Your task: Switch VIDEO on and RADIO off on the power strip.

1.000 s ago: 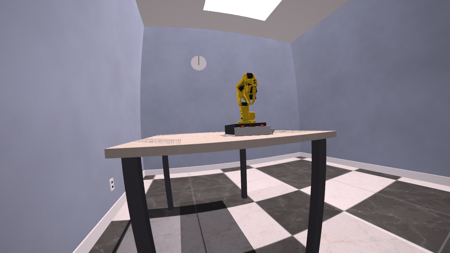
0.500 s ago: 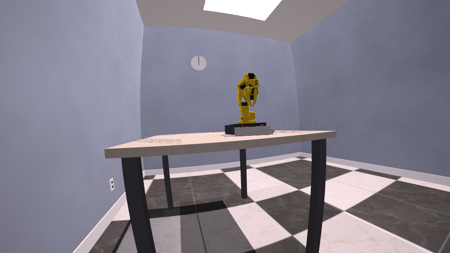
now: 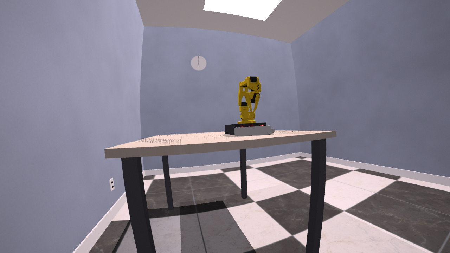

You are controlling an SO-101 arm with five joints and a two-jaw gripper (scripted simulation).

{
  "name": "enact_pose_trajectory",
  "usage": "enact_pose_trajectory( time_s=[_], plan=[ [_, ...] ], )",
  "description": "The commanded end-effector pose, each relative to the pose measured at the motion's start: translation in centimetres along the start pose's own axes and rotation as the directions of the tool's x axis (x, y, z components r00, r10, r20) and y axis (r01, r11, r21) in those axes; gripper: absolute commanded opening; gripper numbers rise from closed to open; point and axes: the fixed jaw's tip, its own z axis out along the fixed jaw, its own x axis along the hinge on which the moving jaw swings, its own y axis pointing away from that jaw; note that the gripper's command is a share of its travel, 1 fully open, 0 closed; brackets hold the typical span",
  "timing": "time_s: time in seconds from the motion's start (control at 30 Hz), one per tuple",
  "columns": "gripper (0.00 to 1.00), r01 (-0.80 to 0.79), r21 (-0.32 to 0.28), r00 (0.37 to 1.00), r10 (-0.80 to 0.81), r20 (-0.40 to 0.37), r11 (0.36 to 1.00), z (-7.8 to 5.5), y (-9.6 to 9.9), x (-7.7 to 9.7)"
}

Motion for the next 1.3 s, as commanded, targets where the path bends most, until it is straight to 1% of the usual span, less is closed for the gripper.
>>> enact_pose_trajectory(
  time_s=[0.0,0.8,0.93,1.17,1.27],
  plan=[
    [0.00,0.005,-0.002,1.000,-0.005,0.015,1.000,0.2,0.1,0.4],
    [0.00,0.005,-0.002,1.000,-0.005,0.016,1.000,0.2,0.1,0.4],
    [0.00,0.006,-0.004,1.000,-0.006,0.024,1.000,0.4,0.1,0.6],
    [0.00,0.008,-0.010,0.999,-0.007,0.051,1.000,1.4,0.1,1.3],
    [0.00,0.008,-0.011,0.998,-0.008,0.056,1.000,1.5,0.2,1.4]
  ],
)
